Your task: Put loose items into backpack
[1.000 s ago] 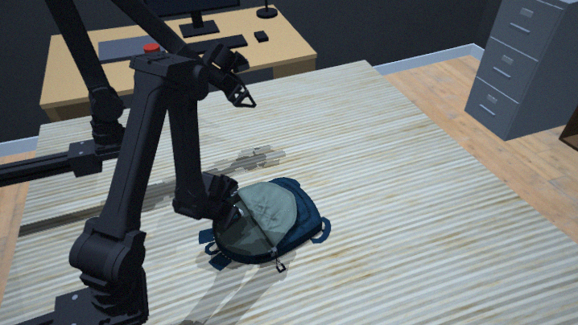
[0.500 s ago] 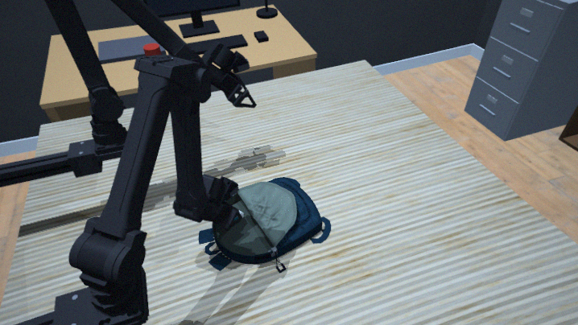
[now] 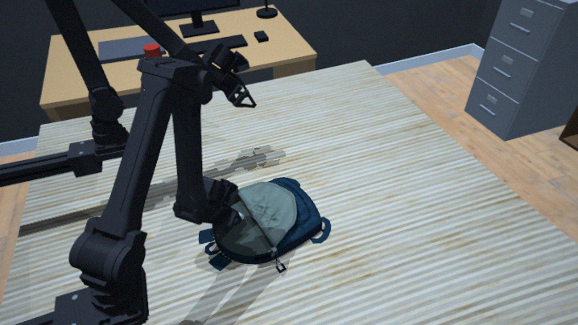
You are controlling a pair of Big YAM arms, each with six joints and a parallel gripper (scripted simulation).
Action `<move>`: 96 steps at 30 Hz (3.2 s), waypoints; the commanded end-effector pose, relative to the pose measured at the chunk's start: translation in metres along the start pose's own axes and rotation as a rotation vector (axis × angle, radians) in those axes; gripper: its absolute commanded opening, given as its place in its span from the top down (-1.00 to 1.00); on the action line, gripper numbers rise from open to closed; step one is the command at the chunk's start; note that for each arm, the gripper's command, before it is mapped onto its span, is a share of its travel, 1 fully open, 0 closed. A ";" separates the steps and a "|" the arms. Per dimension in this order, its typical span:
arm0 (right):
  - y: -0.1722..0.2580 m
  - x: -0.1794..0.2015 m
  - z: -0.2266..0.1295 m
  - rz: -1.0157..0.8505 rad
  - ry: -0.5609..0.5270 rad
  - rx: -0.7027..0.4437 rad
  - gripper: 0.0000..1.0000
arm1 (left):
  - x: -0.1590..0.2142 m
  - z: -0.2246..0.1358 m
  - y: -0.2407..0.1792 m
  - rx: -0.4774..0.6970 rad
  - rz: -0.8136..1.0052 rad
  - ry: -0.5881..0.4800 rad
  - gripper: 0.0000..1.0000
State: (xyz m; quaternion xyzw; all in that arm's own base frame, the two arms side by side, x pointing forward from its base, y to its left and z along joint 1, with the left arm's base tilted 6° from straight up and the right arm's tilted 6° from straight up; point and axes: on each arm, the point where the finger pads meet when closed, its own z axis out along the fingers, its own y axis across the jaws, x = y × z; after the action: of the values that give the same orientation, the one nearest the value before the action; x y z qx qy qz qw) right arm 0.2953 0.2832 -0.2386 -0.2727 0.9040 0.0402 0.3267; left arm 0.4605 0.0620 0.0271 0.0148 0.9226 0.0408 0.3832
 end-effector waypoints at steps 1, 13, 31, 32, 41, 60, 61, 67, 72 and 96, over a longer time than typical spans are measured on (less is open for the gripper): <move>-0.003 0.000 0.007 -0.001 -0.011 0.003 0.61 | -0.017 0.000 0.001 -0.002 0.005 -0.033 -0.80; -0.004 0.006 0.009 -0.006 0.004 0.006 0.61 | -0.017 0.000 0.001 -0.002 0.005 -0.033 -0.80; -0.004 0.013 0.003 -0.006 0.008 0.005 0.61 | -0.017 0.000 0.001 -0.002 0.005 -0.033 -0.80; -0.004 0.014 0.002 -0.007 0.008 0.005 0.61 | -0.017 0.000 0.001 -0.002 0.005 -0.033 -0.80; -0.003 0.014 0.001 -0.007 0.007 0.003 0.61 | -0.017 0.000 0.001 -0.002 0.005 -0.033 -0.80; 0.000 0.016 0.000 -0.008 0.010 0.000 0.61 | -0.017 0.000 0.001 -0.002 0.005 -0.033 -0.80; 0.000 0.016 0.000 -0.008 0.010 0.000 0.61 | -0.017 0.000 0.001 -0.002 0.005 -0.033 -0.80; 0.000 0.016 0.000 -0.008 0.010 0.000 0.61 | -0.017 0.000 0.001 -0.002 0.005 -0.033 -0.80; 0.000 0.016 0.000 -0.008 0.010 0.000 0.61 | -0.017 0.000 0.001 -0.002 0.005 -0.033 -0.80; 0.001 0.011 0.006 -0.008 0.013 0.002 0.61 | -0.017 0.000 0.001 -0.002 0.005 -0.033 -0.80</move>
State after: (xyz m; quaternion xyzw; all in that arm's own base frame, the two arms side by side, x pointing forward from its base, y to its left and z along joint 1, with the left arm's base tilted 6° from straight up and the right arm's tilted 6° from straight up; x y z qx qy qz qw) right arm 0.2959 0.2837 -0.2386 -0.2711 0.9017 0.0445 0.3338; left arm 0.4605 0.0620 0.0271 0.0148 0.9226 0.0408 0.3832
